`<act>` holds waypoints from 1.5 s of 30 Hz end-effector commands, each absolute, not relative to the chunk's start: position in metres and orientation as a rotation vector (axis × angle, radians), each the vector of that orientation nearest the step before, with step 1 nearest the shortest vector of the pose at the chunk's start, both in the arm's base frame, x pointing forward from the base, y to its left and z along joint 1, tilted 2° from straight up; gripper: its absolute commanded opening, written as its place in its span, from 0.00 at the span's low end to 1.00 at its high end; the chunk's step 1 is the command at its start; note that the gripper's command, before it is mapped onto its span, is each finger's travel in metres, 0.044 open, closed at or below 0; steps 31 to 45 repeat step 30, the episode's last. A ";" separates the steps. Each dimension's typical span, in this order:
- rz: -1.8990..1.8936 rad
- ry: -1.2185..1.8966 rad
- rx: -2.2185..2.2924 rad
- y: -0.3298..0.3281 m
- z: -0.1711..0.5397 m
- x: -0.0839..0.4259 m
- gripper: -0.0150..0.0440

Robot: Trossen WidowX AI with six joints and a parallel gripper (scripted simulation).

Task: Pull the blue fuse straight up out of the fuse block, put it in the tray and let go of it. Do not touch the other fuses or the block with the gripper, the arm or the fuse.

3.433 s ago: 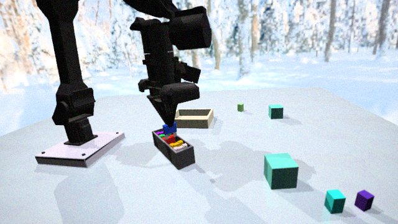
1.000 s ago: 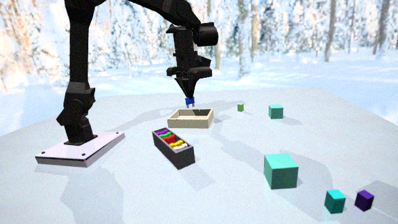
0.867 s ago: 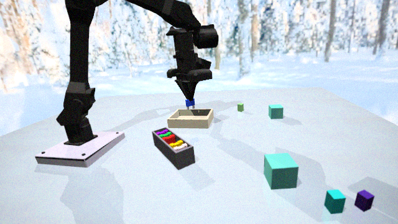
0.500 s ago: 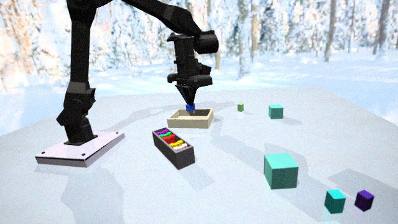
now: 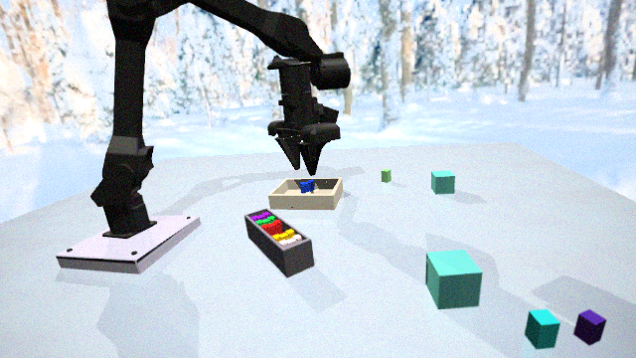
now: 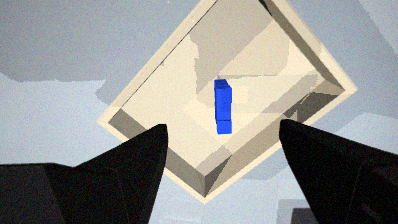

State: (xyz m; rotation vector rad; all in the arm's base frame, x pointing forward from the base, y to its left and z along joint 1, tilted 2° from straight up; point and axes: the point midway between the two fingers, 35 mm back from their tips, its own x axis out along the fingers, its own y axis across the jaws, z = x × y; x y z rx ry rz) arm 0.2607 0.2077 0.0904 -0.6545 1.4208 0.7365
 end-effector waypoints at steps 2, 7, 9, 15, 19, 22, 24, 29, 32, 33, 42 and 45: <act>0.731 1.417 -0.651 0.206 0.123 0.261 0.81; 0.731 1.417 -0.651 0.206 0.125 0.261 0.81; 0.731 1.417 -0.651 0.206 0.125 0.261 0.81; 0.734 1.417 -0.651 0.206 0.122 0.261 0.81; 0.734 1.417 -0.651 0.206 0.122 0.261 0.81; 0.734 1.417 -0.651 0.206 0.122 0.261 0.81; 0.734 1.417 -0.651 0.206 0.122 0.261 0.81; 0.734 1.417 -0.651 0.206 0.122 0.261 0.81; 0.734 1.417 -0.651 0.206 0.122 0.261 0.81; 0.734 1.417 -0.651 0.206 0.122 0.261 0.81; 0.734 1.417 -0.651 0.206 0.122 0.261 0.81; 0.734 1.417 -0.651 0.206 0.122 0.261 0.81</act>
